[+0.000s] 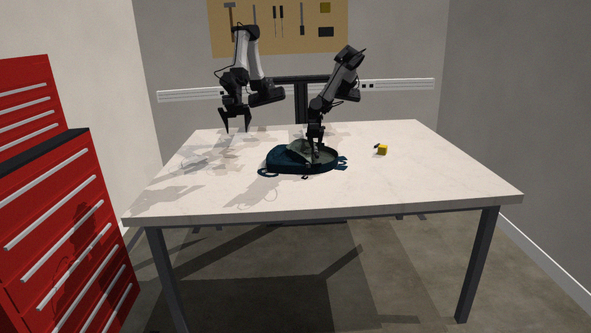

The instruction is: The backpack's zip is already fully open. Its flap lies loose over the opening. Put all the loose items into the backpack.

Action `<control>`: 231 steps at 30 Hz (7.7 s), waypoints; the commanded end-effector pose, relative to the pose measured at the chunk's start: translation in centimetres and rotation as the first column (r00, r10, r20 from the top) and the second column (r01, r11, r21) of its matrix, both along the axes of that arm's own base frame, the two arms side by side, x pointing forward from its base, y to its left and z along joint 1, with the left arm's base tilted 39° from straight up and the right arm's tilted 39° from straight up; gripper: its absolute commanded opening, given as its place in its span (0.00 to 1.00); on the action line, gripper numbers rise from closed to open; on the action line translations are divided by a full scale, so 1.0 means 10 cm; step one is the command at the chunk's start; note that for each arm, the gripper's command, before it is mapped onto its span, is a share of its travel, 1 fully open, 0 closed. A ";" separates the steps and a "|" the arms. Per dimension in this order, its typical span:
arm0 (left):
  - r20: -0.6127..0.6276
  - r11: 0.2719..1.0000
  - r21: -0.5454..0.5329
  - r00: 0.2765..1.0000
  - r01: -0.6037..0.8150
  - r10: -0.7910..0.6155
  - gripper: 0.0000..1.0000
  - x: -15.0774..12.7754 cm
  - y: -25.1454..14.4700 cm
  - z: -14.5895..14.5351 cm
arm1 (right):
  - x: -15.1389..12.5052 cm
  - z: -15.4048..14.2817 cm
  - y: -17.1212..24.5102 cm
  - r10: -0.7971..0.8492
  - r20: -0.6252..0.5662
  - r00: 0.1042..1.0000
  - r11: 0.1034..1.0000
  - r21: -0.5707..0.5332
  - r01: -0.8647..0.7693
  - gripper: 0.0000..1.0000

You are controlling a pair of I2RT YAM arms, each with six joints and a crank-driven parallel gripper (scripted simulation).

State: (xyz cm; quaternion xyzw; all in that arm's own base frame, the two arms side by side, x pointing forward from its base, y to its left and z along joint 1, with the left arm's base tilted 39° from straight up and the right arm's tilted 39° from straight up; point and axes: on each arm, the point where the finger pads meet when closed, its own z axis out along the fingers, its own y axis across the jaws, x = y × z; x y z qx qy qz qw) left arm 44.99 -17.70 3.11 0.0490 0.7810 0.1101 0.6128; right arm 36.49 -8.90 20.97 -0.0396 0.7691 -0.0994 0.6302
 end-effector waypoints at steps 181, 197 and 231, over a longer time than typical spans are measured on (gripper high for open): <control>0.068 0.999 -0.039 0.998 0.006 -0.003 0.39 0.04 -0.11 0.29 | 0.01 0.07 0.01 0.004 0.018 1.000 1.000 -0.006 -0.004 0.90; 0.077 0.999 -0.045 0.997 0.007 -0.003 0.39 0.04 -0.11 0.33 | 0.01 0.07 0.01 0.004 0.018 1.000 1.000 -0.006 -0.004 0.90; 0.073 0.999 -0.042 0.997 0.005 -0.002 0.39 0.05 -0.10 0.33 | 0.01 0.07 0.01 0.004 0.018 1.000 1.000 -0.006 -0.004 0.90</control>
